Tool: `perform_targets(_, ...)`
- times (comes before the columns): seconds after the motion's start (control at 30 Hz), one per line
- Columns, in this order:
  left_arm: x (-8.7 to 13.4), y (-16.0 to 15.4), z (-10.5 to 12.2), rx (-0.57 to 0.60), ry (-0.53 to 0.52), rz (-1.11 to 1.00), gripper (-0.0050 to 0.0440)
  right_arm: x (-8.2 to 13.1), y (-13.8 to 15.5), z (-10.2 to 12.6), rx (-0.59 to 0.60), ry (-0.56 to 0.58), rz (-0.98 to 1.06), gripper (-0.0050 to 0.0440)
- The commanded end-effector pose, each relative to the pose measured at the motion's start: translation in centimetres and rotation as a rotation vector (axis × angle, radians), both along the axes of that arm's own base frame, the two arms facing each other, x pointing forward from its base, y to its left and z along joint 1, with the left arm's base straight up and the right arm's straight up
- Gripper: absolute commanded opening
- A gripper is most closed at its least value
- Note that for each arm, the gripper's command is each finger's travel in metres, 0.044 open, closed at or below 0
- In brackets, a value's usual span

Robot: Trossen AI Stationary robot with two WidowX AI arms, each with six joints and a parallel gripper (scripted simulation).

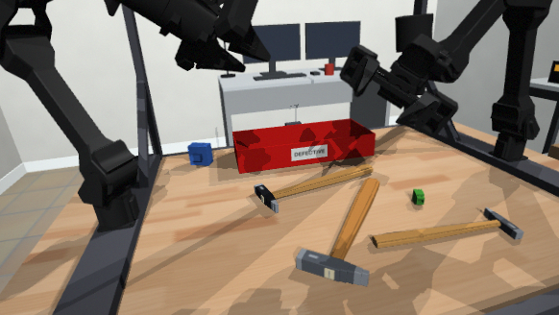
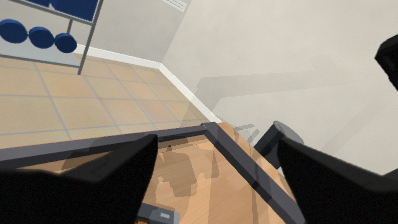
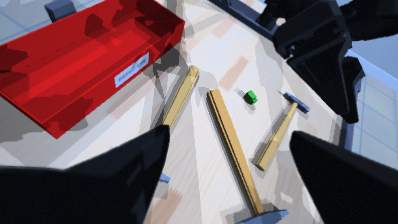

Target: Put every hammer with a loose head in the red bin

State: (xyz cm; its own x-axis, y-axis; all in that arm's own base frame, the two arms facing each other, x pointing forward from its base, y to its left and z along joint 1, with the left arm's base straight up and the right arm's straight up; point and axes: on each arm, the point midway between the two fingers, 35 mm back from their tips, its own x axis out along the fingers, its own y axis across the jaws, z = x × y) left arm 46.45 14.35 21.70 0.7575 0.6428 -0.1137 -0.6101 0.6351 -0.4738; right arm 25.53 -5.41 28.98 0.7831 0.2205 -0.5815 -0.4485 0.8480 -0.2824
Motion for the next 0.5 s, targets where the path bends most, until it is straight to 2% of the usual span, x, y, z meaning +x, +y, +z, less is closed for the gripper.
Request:
perform_targets(0.0,0.0,-1.9,1.1,-0.019,0.001,-0.105,0.0246,-0.1,0.4,-1.5,-0.030,0.059,0.043,0.0232)
perform_targets(0.07,0.2,-2.8,0.8,-0.031,0.022,-0.161,0.0246,-0.3,0.8,-2.2,-0.042,0.086,0.070,0.0199)
perform_targets(0.47,0.4,-7.5,-0.6,-0.108,0.125,-0.437,0.0246,-1.1,3.0,-5.8,-0.081,0.224,0.246,0.0199)
